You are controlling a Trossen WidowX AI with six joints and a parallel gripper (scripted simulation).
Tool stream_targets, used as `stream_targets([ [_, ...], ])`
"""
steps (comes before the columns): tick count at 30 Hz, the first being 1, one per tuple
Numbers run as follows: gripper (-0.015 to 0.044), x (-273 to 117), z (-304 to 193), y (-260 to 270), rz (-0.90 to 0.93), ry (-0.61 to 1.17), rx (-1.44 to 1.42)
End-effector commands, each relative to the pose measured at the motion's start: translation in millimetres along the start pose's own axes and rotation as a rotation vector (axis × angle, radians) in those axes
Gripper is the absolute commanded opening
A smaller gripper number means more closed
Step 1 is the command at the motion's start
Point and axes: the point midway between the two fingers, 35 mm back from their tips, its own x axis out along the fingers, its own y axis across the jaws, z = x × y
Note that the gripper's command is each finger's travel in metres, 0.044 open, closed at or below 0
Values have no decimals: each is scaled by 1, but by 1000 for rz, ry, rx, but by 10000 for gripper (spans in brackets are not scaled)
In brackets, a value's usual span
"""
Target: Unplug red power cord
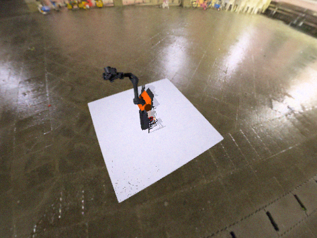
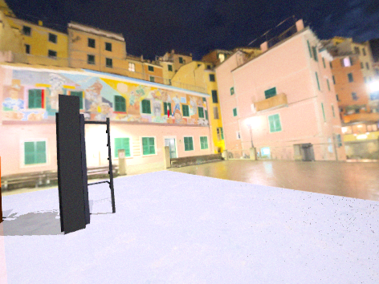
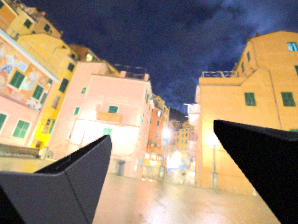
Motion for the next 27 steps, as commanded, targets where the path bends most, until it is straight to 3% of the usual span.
stream_targets([
  [1,374,0,-1,-1,-1,0,3],
  [9,164,10,-66,-49,-42,11,180],
  [20,160,55,-176,-59,1,139,407],
  [27,160,106,-257,-12,146,309,526],
])
